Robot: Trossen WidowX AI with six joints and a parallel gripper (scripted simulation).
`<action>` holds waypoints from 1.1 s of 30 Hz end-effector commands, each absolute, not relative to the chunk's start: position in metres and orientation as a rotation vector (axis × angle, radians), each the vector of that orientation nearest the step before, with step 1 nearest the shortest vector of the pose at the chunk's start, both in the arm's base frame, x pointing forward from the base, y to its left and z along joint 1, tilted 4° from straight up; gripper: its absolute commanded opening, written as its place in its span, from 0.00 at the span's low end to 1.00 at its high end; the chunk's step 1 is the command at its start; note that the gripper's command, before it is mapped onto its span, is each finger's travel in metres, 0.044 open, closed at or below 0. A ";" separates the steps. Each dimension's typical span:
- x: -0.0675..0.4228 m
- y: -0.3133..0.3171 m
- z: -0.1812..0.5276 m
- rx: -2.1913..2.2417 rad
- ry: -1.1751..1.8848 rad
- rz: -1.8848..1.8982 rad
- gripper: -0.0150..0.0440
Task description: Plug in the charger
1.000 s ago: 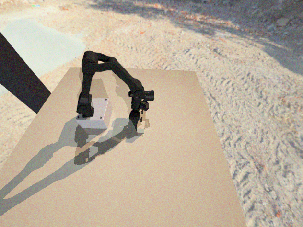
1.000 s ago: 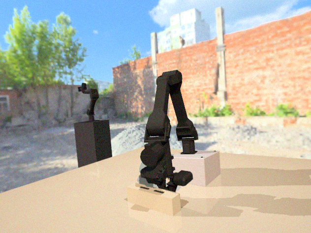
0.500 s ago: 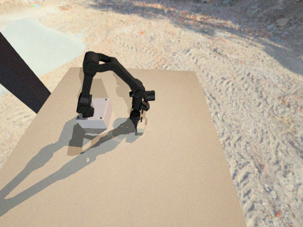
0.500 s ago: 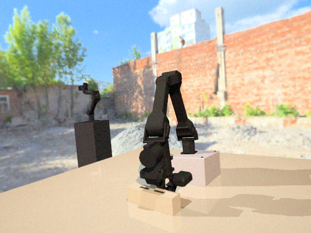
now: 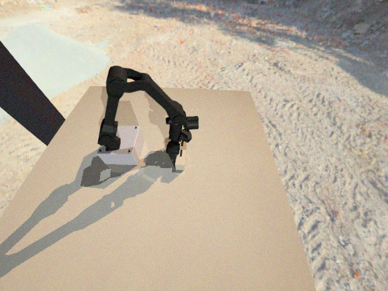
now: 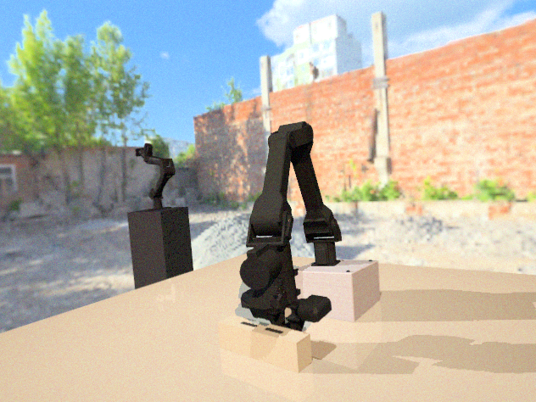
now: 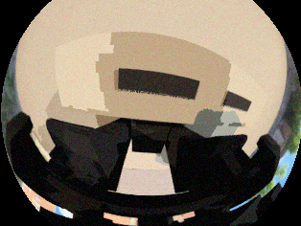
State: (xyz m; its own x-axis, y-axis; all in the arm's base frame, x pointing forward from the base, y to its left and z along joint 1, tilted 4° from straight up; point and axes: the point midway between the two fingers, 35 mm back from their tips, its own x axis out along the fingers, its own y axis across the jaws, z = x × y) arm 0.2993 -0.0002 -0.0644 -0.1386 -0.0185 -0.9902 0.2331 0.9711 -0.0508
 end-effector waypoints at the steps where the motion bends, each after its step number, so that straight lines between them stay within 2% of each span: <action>1: 0.312 -0.004 -0.064 0.162 1.651 -0.225 0.25; 33: 0.309 -0.003 -0.061 0.162 1.651 -0.225 0.25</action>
